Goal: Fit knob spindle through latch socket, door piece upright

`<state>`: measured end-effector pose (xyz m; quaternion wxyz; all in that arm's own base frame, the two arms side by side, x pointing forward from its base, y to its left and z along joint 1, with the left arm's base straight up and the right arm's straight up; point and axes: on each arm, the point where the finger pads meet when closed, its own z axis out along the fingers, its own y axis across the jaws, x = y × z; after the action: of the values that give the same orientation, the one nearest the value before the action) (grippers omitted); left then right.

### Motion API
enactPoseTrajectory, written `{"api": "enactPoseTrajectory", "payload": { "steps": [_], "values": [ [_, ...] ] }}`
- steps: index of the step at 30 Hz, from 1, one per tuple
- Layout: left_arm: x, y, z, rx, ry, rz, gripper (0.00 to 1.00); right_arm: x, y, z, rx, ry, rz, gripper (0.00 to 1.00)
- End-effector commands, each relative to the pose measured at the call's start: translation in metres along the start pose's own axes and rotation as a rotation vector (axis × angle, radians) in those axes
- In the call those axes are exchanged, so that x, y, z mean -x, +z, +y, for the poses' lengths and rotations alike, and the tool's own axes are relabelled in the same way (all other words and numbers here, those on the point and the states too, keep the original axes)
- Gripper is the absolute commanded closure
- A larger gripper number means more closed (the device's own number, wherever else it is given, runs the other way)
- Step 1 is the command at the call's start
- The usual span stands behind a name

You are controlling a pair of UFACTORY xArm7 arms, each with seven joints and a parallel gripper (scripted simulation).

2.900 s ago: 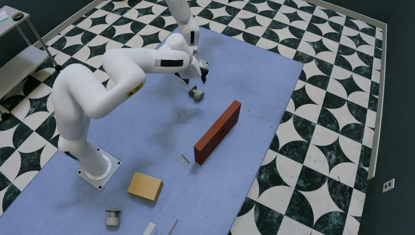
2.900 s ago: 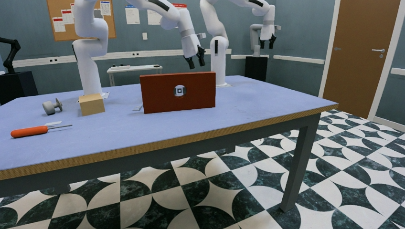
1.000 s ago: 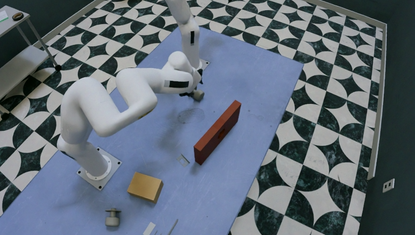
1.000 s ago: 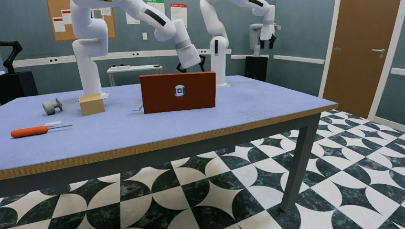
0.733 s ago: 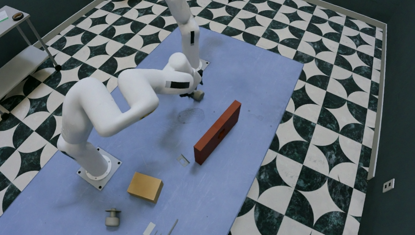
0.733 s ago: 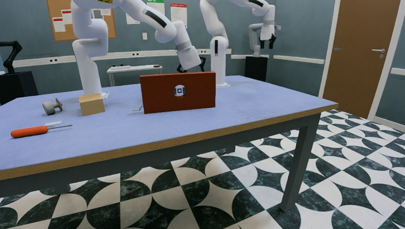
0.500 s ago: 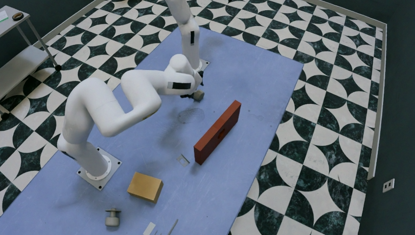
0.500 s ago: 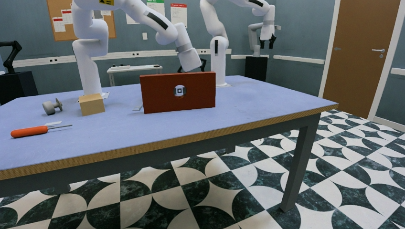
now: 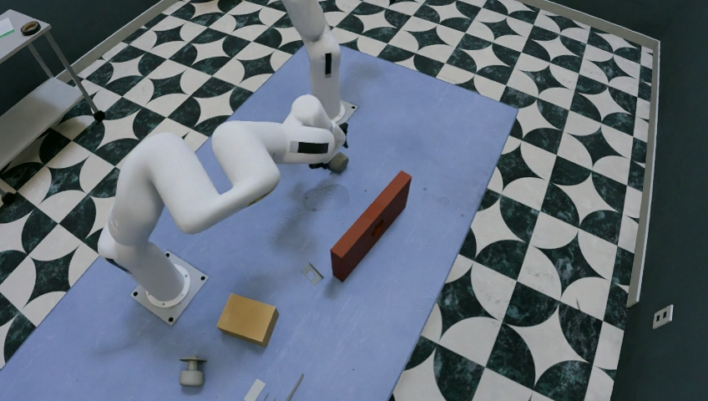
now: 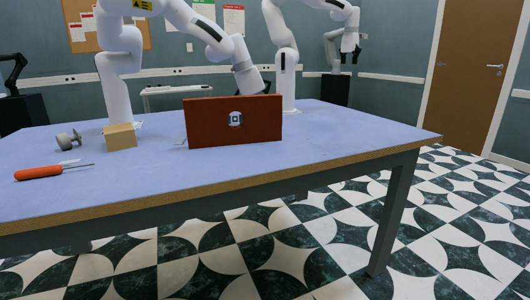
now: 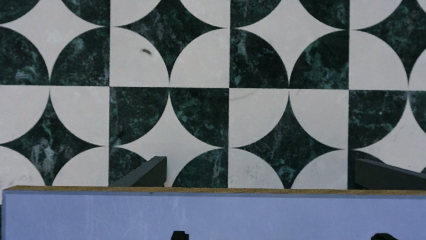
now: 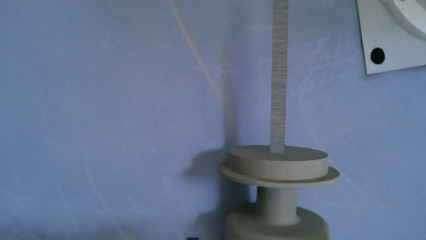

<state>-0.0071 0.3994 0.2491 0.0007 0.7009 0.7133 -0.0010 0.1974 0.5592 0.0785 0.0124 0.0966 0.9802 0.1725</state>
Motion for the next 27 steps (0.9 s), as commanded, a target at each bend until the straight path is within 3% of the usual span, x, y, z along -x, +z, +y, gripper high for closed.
{"api": "enactPoseTrajectory", "payload": {
  "steps": [1, 17, 27],
  "values": [
    [-0.001, -0.001, 0.0, 0.0, 0.0, 0.002, 0.0, 0.0, 0.005, 0.001, 0.003, 0.0, -0.001, 0.09],
    [-0.001, -0.001, 0.0, 0.0, 0.0, 0.002, 0.0, 0.0, 0.02, 0.001, 0.003, 0.0, -0.001, 0.09],
    [-0.001, -0.001, 0.0, 0.0, 0.0, 0.002, 0.0, 0.0, 0.04, 0.001, 0.003, 0.0, -0.001, 0.09]
  ]
}}
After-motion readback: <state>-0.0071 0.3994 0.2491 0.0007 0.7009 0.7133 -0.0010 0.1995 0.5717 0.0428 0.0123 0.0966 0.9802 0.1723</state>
